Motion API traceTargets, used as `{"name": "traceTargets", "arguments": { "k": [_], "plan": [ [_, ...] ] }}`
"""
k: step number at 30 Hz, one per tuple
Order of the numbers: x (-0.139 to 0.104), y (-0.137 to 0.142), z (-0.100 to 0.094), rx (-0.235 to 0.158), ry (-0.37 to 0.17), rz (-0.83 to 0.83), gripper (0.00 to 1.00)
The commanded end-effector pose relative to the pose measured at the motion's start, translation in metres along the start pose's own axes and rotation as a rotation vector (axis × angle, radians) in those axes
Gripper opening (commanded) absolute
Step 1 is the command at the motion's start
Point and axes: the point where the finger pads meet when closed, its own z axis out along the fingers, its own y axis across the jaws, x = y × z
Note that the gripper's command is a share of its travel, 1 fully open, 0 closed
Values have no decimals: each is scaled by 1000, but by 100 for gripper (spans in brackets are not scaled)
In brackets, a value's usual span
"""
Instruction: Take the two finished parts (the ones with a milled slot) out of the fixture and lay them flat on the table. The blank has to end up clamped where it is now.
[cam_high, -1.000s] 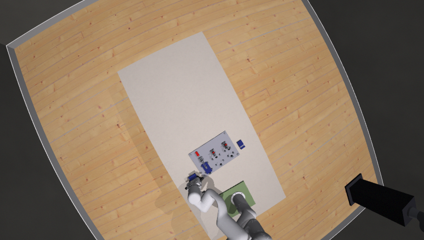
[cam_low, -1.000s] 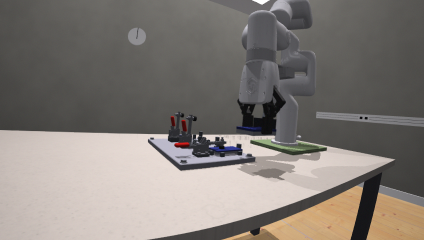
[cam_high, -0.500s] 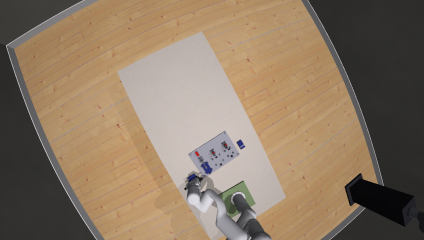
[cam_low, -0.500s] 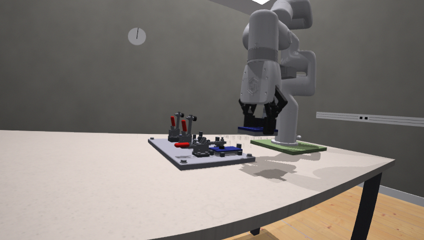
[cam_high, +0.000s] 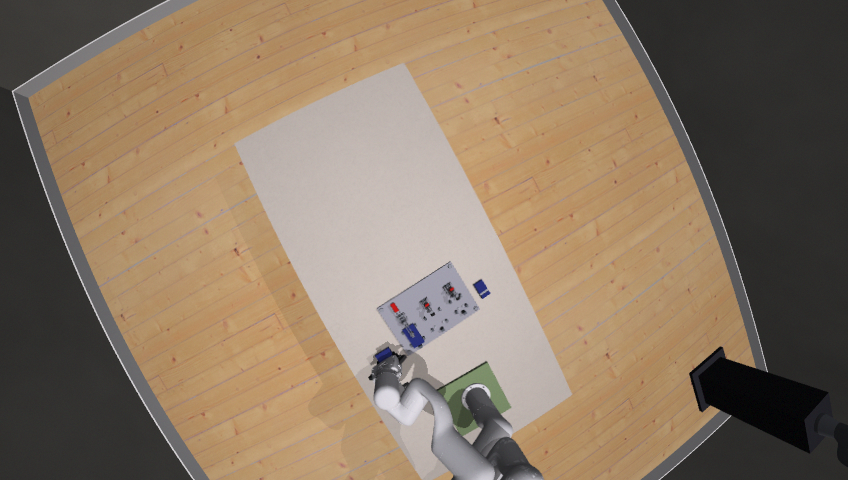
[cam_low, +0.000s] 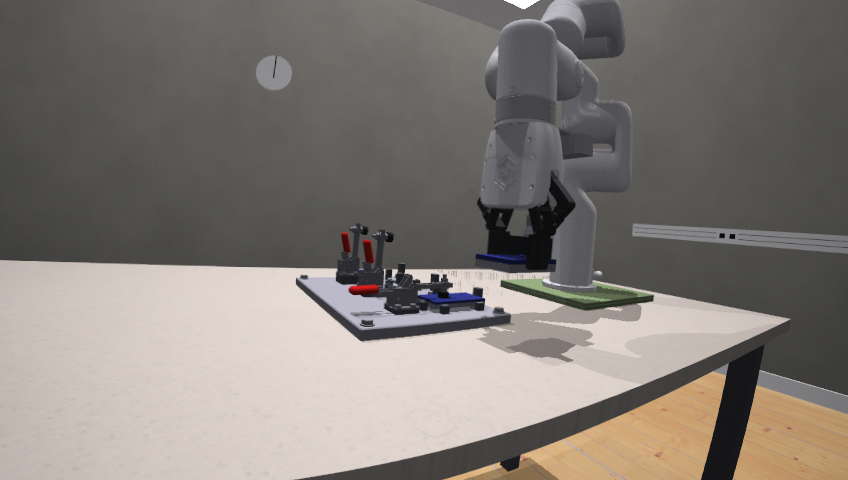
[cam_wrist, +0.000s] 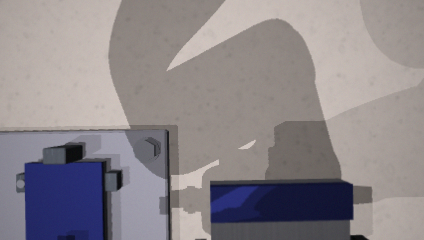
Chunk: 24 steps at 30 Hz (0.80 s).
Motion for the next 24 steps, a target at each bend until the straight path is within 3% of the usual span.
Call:
{"name": "traceTargets", "arguments": {
  "k": [1,11,24],
  "plan": [
    [-1,1,0,-2,-4,0,0],
    [-1,1,10,-2,-4,0,0],
    [-1,1,39,-2,-4,0,0]
  ]
}}
